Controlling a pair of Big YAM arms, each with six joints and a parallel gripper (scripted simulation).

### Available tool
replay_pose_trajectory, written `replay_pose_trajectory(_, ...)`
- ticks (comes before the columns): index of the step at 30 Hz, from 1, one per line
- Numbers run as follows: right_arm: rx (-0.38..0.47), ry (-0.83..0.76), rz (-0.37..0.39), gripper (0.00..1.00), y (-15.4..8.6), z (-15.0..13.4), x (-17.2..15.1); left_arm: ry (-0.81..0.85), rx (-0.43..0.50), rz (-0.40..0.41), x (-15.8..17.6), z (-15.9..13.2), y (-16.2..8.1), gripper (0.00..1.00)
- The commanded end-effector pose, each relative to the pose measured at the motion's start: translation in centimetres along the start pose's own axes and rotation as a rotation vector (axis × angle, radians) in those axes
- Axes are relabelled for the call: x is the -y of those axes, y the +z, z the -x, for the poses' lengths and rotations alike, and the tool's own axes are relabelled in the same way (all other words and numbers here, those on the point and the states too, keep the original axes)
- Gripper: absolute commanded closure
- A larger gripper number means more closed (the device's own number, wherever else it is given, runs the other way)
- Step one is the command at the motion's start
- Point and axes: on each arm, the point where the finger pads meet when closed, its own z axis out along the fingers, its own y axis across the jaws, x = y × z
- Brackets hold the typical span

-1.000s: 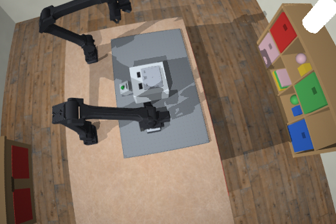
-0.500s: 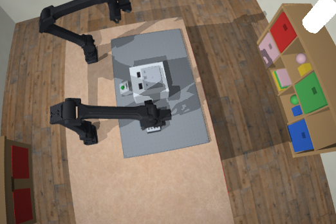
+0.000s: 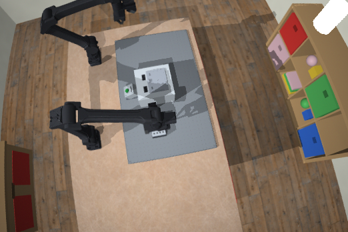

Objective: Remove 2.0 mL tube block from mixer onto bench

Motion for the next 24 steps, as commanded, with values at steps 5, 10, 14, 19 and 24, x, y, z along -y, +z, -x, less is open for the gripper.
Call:
replay_pose_trajectory(5,0.000,0.005,-0.040,0.00,-3.0,-0.8,2.2,0.012,0.068,0.012,-0.1,1.6,-3.2,1.00)
replay_pose_trajectory(10,-0.003,-0.012,-0.065,0.00,-5.0,0.0,2.3,0.012,0.048,0.008,0.0,1.2,-2.4,1.00)
replay_pose_trajectory(14,-0.003,-0.015,-0.070,0.00,-5.7,0.1,2.3,0.012,0.036,0.006,0.0,0.9,-1.9,1.00)
replay_pose_trajectory(19,-0.001,-0.017,-0.046,0.00,-5.2,0.2,2.2,0.011,0.020,0.003,0.1,0.6,-1.3,1.00)
replay_pose_trajectory(24,-0.001,-0.016,-0.032,0.00,-5.6,0.1,2.3,0.011,0.000,0.000,0.1,0.1,-0.5,1.00)
